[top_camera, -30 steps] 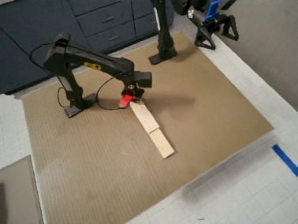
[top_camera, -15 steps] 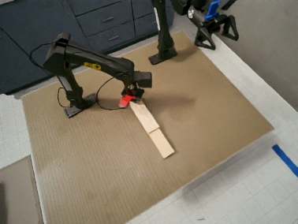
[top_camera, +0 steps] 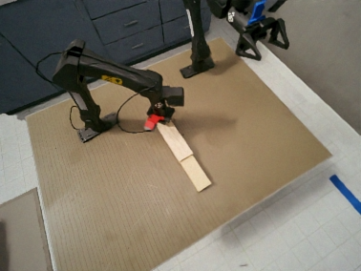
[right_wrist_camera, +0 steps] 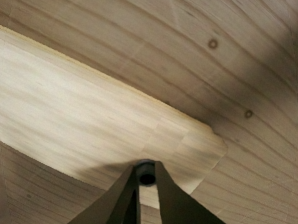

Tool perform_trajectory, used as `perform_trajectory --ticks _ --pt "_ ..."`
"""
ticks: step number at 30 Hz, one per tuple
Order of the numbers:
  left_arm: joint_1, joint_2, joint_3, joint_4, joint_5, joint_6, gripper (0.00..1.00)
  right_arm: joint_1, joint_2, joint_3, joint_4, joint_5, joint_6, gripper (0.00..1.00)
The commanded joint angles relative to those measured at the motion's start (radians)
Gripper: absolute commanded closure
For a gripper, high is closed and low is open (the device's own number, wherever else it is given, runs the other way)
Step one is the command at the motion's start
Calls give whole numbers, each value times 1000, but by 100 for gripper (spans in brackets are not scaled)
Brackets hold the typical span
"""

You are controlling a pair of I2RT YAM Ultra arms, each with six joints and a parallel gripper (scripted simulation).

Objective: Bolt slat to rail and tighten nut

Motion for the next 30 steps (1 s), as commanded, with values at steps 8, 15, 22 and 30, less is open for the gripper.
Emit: perform_trajectory --ticks 8,15,22,30 --pt "3 -12 0 4 6 2 0 4 -8 8 -25 -21 3 88" --pt "3 -12 0 4 6 2 0 4 -9 9 -27 -21 3 88" --pt "3 -12 0 4 6 2 0 4 -9 12 -31 -21 3 88" --pt "3 -12 0 4 6 2 0 4 -11 15 -35 -21 3 88"
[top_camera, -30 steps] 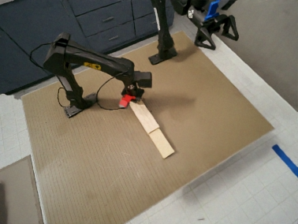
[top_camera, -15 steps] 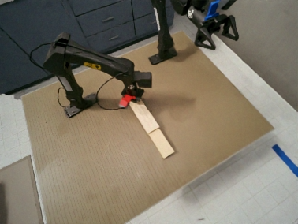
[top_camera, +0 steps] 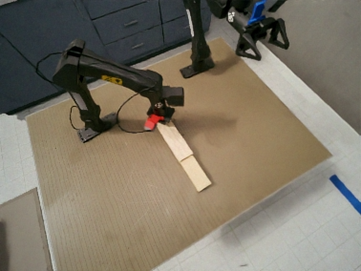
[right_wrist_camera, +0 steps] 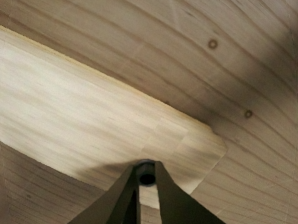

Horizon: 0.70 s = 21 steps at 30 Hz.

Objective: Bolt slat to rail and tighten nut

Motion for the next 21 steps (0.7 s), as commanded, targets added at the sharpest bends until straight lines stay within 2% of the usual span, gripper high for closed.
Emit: perform_trajectory --ticks 1,21 --pt "3 -12 0 4 6 2 0 4 -11 15 -34 -21 3 88" --pt "3 -12 0 4 6 2 0 4 -13 21 -42 -21 3 88"
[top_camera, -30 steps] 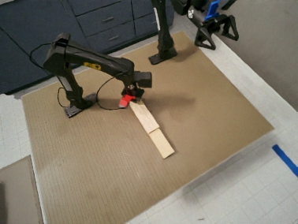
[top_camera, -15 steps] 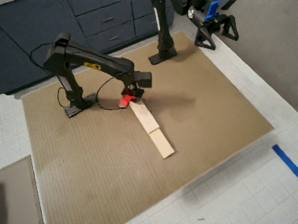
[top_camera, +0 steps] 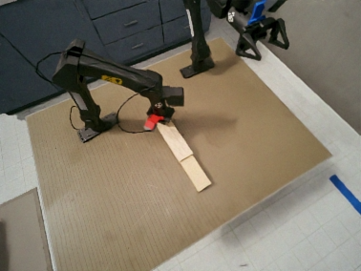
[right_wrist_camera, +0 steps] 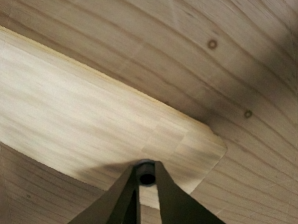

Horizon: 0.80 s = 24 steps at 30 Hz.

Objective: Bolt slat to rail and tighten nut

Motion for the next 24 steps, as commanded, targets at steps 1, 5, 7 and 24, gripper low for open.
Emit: perform_trajectory --ticks 1,5,7,24 --pt "3 -12 0 4 6 2 0 4 -13 21 -42 -20 3 88" --pt "3 -12 0 4 6 2 0 4 -13 23 -44 -20 3 88" --pt "3 -12 0 4 6 2 0 4 -14 24 -44 -20 4 88" --pt "3 -12 0 4 6 2 0 4 -16 29 -52 -20 4 88"
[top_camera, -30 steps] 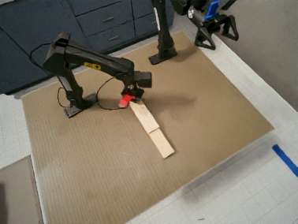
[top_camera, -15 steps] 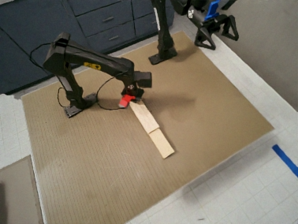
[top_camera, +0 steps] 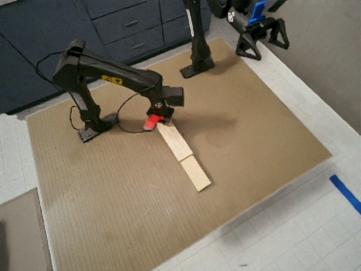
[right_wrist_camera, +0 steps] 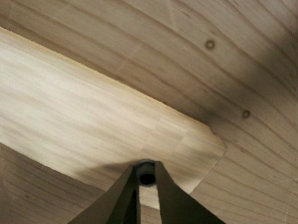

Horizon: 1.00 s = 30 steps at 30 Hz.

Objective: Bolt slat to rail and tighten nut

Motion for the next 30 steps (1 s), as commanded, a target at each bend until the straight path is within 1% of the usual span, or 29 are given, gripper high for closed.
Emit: perform_trajectory --ticks 1,15,16,17,30 --pt "3 -12 0 4 6 2 0 4 -16 28 -46 -19 4 88" --pt "3 -12 0 4 6 2 0 4 -19 32 -52 -20 4 88" --pt "2 -10 1 4 5 2 0 0 -6 4 -8 -3 0 76" --pt "2 -7 3 4 3 1 0 0 -6 4 -8 -3 0 66" --pt "0 -2 5 5 0 0 0 0 -6 4 -8 -3 0 66"
